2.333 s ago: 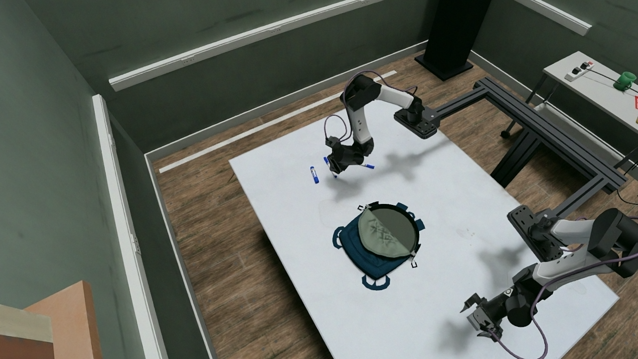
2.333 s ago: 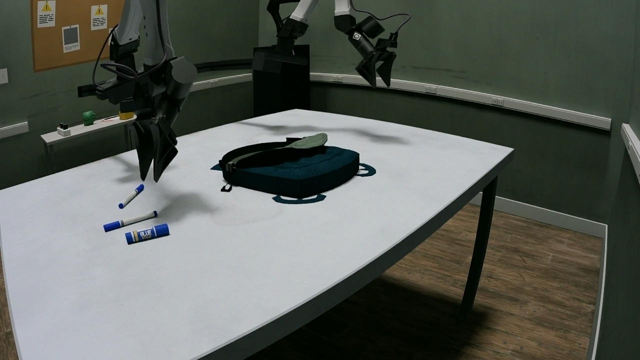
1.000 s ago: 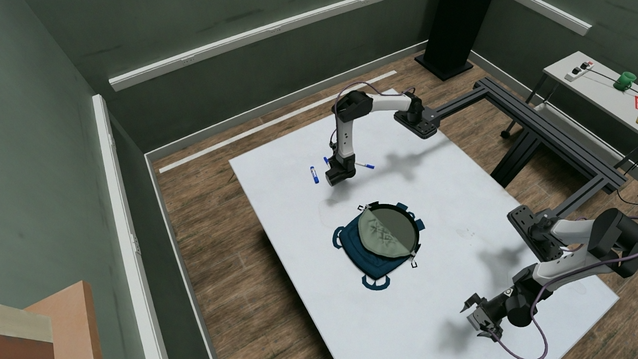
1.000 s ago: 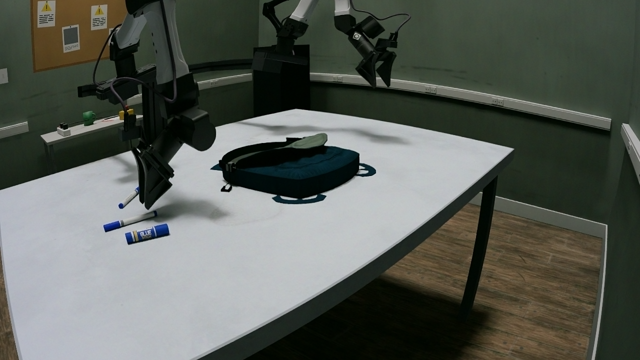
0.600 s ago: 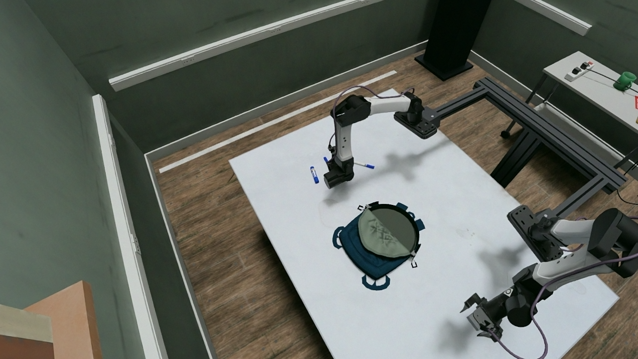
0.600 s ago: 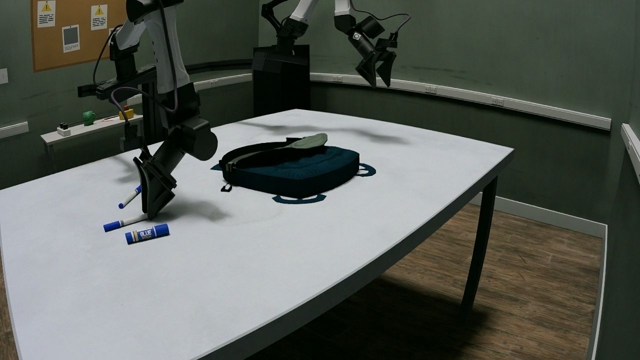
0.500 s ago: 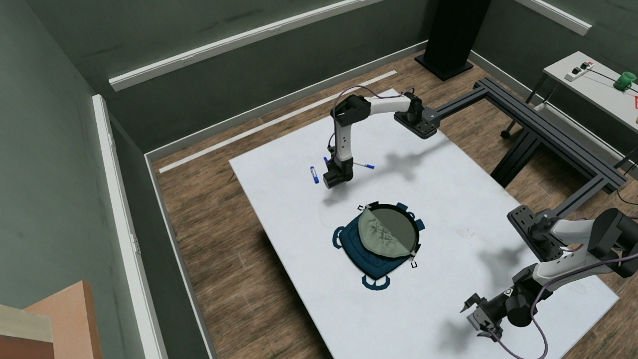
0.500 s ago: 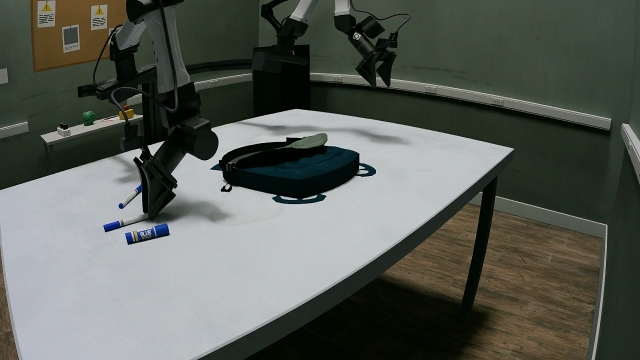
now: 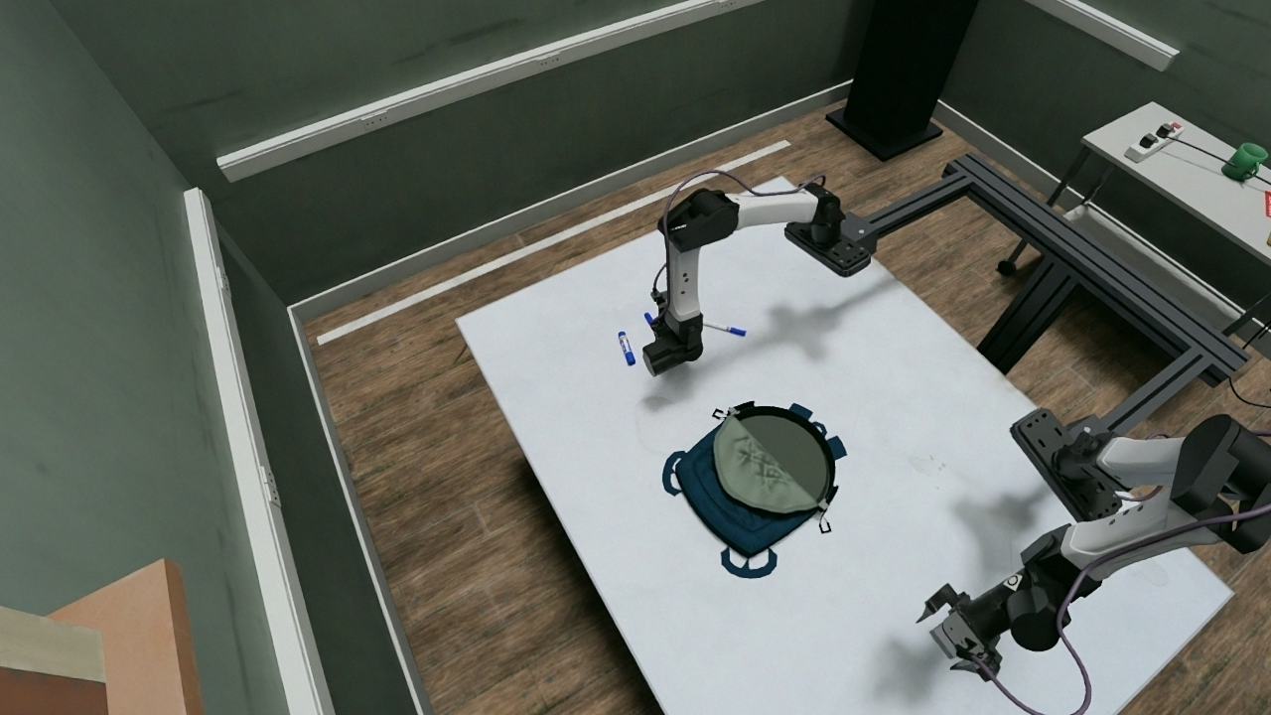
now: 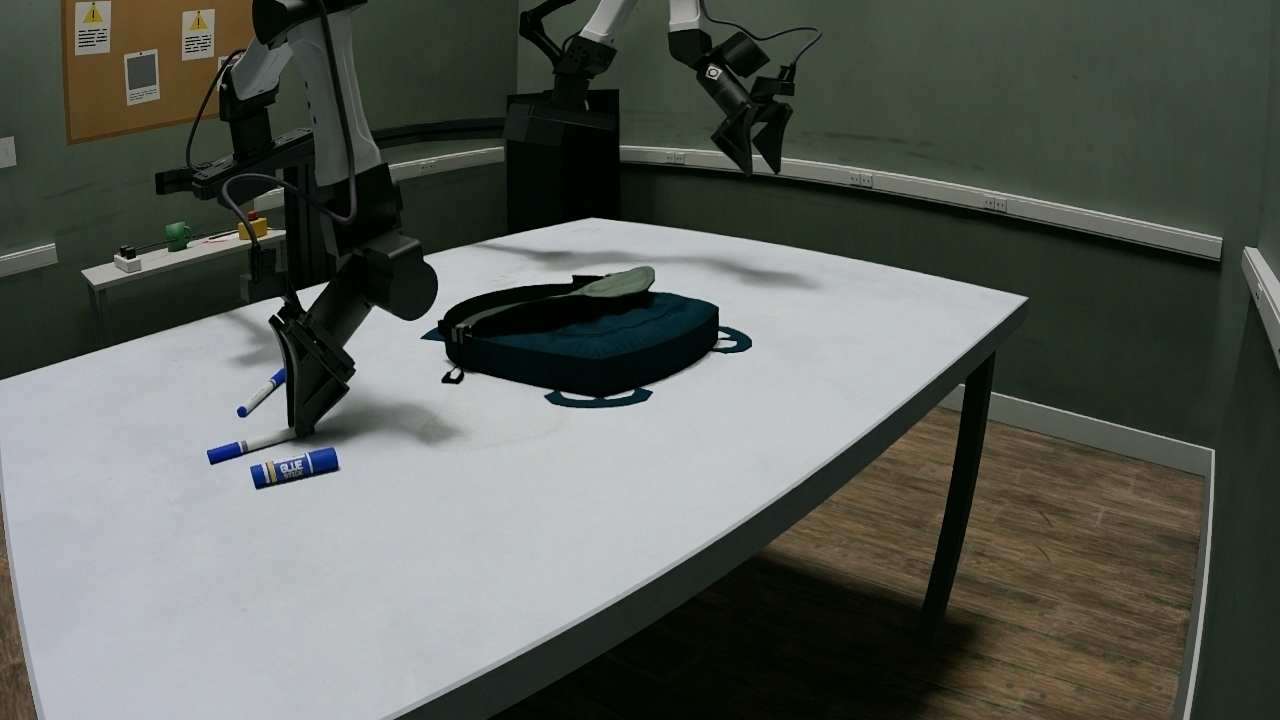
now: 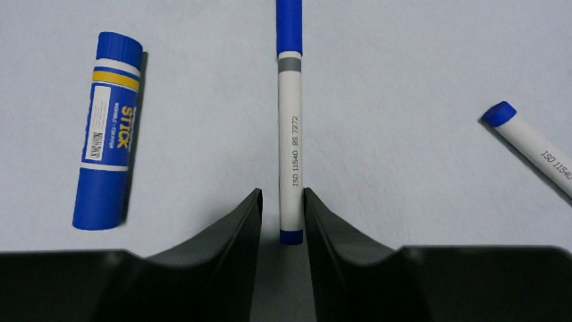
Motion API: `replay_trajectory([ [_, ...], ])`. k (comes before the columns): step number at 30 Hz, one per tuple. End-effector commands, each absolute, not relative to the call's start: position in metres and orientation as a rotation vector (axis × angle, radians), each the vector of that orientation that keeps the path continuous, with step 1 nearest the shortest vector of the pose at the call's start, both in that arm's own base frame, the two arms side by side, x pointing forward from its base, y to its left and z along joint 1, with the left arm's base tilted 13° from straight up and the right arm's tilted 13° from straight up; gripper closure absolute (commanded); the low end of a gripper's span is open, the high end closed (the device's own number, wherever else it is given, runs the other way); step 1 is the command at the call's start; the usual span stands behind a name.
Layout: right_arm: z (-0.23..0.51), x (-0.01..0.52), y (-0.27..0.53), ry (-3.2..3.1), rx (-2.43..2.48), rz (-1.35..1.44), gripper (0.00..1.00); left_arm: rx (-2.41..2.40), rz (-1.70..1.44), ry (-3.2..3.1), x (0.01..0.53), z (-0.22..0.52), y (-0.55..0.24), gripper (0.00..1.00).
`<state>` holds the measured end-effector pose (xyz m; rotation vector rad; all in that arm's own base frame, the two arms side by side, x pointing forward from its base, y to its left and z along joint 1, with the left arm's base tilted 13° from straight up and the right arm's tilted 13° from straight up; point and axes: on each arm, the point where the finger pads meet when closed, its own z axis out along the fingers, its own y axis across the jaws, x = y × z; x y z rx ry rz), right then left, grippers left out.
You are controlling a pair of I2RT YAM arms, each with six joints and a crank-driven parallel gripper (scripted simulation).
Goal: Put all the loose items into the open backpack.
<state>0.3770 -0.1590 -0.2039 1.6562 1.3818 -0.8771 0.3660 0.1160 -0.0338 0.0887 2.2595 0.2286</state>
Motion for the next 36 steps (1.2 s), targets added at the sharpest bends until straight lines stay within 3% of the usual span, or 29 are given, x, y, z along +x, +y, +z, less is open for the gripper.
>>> replay_trajectory([
  [1,-0.201,0.381,-0.158,1.378,1.653,-0.868,0.75,0.094,0.228,2.245,0.369,-0.03,0.115,0.1],
  [2,-0.201,0.381,-0.158,1.378,1.653,-0.868,0.75,0.094,0.228,2.245,0.369,-0.03,0.115,0.1],
  [3,-0.201,0.382,-0.158,1.378,1.653,-0.868,0.84,0.094,0.228,2.245,0.369,-0.03,0.115,0.1],
  [10,-0.201,0.382,-0.157,1.378,1.653,-0.867,0.84,0.094,0.228,2.245,0.369,-0.03,0.115,0.1],
  [11,-0.201,0.382,-0.157,1.378,1.653,-0.867,0.94,0.094,0.228,2.245,0.369,-0.03,0.115,0.1],
  [28,-0.201,0.383,-0.157,1.378,1.653,-0.868,0.94,0.094,0.228,2.245,0.369,-0.03,0.115,0.1],
  [36,-0.152,0.381,-0.145,1.373,1.649,-0.854,0.94,0.094,0.228,2.245,0.369,-0.03,0.115,0.1],
])
